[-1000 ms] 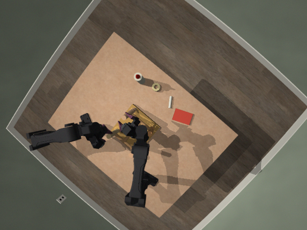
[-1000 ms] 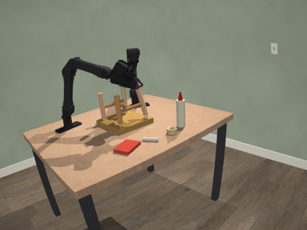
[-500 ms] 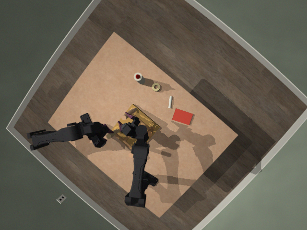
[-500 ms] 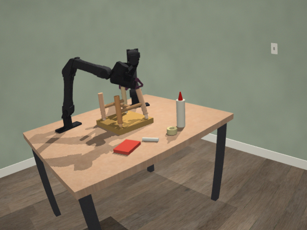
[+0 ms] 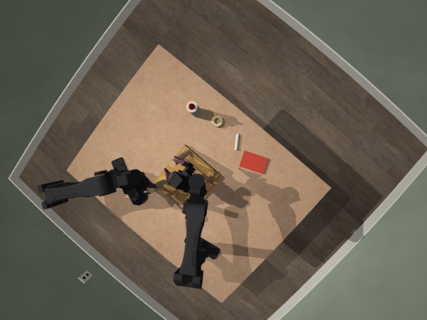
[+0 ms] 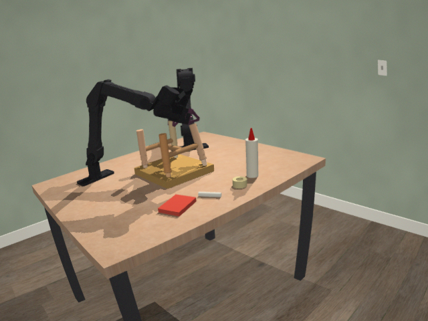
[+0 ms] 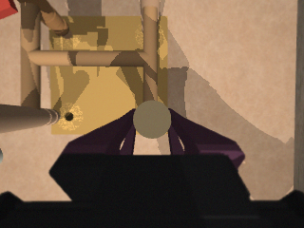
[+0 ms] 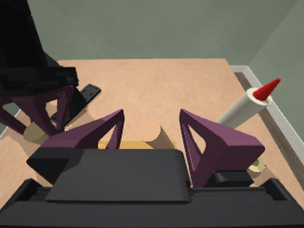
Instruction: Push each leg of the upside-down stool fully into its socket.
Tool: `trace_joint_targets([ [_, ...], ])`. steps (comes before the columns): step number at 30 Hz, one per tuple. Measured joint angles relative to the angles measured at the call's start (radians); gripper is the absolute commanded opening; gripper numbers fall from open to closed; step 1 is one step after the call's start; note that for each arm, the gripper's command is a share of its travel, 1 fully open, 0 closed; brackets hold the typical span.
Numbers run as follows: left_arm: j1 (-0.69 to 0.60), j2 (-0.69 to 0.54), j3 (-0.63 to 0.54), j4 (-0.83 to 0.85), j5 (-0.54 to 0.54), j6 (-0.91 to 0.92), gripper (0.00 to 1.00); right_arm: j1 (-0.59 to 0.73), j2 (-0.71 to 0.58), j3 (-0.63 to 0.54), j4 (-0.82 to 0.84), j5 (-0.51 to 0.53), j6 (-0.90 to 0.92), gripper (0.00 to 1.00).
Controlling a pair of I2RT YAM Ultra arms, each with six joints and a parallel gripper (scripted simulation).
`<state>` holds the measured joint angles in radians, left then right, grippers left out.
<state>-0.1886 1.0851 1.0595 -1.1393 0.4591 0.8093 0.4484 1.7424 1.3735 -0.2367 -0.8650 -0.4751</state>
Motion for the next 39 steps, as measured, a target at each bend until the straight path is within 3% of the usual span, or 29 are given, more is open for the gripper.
trace_joint_targets([
  [21, 0.000, 0.000, -0.001, 0.001, 0.000, 0.000, 0.28, -0.001, -0.004, 0.002, 0.001, 0.000, -0.004, 0.69],
  [39, 0.000, 0.000, -0.001, 0.001, 0.000, 0.000, 0.28, -0.002, 0.014, -0.077, 0.088, -0.001, -0.003, 0.69],
])
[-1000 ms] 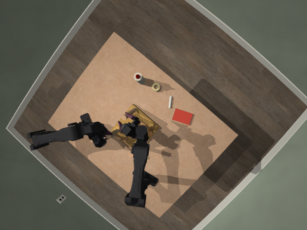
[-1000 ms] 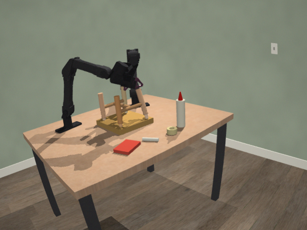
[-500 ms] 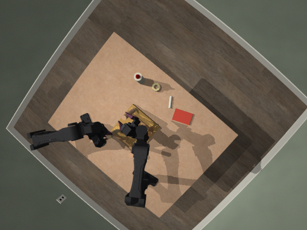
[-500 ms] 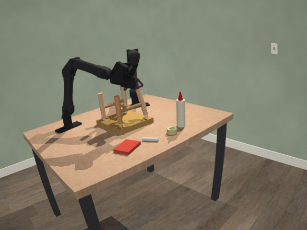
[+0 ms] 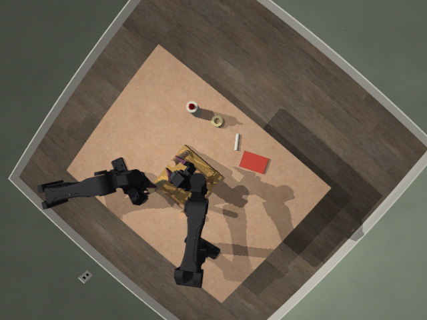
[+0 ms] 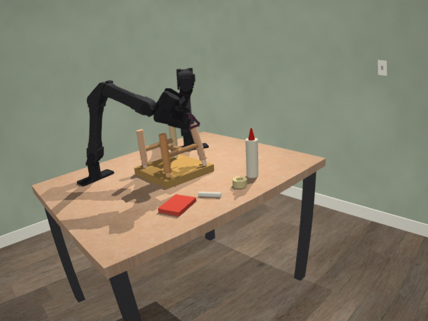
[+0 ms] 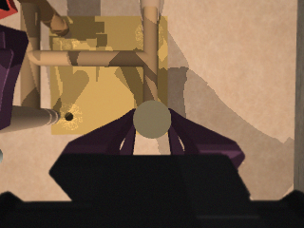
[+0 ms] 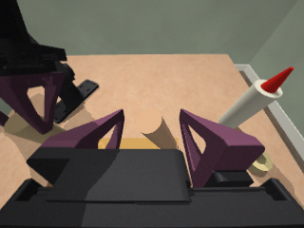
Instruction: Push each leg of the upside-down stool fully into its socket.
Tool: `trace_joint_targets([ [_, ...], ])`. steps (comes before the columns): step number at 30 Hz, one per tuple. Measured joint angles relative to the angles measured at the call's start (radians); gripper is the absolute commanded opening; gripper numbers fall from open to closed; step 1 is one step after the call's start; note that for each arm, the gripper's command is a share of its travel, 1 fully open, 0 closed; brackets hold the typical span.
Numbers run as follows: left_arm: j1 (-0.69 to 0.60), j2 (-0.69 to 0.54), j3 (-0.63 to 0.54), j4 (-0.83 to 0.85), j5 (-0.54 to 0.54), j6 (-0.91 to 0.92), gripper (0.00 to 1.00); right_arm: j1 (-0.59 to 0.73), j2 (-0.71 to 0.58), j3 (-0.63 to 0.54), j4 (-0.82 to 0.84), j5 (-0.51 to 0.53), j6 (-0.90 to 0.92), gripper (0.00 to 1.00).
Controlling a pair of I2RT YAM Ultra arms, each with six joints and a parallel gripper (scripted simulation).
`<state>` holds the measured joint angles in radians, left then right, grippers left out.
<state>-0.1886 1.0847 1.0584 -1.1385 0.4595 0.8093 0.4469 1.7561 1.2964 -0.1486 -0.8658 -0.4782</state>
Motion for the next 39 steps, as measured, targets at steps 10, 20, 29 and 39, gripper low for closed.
trace_joint_targets([
  [10, 0.000, 0.000, 0.000, 0.000, 0.000, 0.000, 0.28, 0.000, 0.014, -0.043, 0.049, 0.000, 0.002, 0.69],
  [20, 0.000, -0.001, 0.001, 0.001, 0.005, 0.001, 0.28, -0.006, 0.019, -0.071, 0.126, 0.019, -0.026, 0.28],
  [29, 0.000, -0.001, 0.000, 0.000, 0.005, 0.001, 0.28, -0.006, 0.019, -0.071, 0.127, 0.020, -0.031, 0.28],
  [39, 0.000, -0.001, 0.000, 0.000, 0.005, 0.001, 0.28, -0.006, 0.019, -0.072, 0.129, 0.020, -0.031, 0.28],
])
